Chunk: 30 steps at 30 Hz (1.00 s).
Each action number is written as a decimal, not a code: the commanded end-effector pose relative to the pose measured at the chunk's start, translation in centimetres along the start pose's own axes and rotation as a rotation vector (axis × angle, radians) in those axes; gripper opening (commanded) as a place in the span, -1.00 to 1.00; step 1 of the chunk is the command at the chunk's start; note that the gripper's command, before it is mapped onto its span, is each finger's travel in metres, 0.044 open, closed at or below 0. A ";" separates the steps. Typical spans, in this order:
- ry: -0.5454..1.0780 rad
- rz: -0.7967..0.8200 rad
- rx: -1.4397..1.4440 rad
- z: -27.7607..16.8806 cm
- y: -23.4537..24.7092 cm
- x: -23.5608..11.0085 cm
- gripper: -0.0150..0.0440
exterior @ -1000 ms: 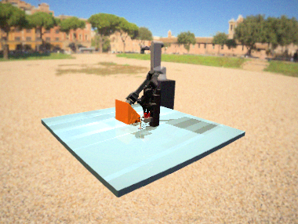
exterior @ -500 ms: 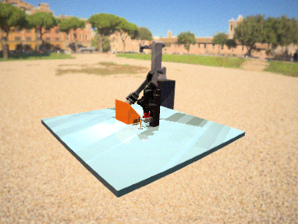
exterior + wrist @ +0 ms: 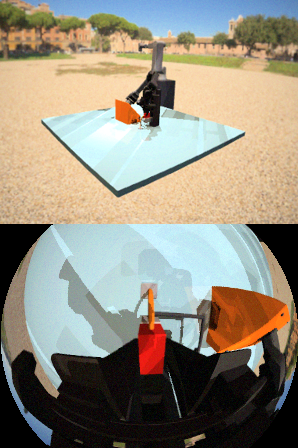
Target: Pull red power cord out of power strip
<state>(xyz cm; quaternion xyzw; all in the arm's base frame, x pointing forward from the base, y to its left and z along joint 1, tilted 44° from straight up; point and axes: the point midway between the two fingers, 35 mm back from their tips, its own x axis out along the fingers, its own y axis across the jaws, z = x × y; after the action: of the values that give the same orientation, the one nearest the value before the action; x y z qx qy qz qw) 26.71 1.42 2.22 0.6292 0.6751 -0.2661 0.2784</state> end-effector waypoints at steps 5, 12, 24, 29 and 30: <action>-0.029 0.005 0.003 2.2 0.2 -0.4 -0.49; -0.030 0.005 0.005 3.3 0.3 -0.6 -0.49; -0.030 0.005 0.007 5.2 0.1 -1.0 -0.49; -0.029 0.005 0.007 6.0 0.1 -1.1 -0.49; 0.002 -0.013 -0.005 4.1 -0.1 -0.3 -0.40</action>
<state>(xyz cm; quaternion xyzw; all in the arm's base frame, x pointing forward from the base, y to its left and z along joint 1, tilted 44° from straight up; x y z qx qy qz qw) 26.85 -2.29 -0.86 0.6221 0.6768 -0.2715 0.2850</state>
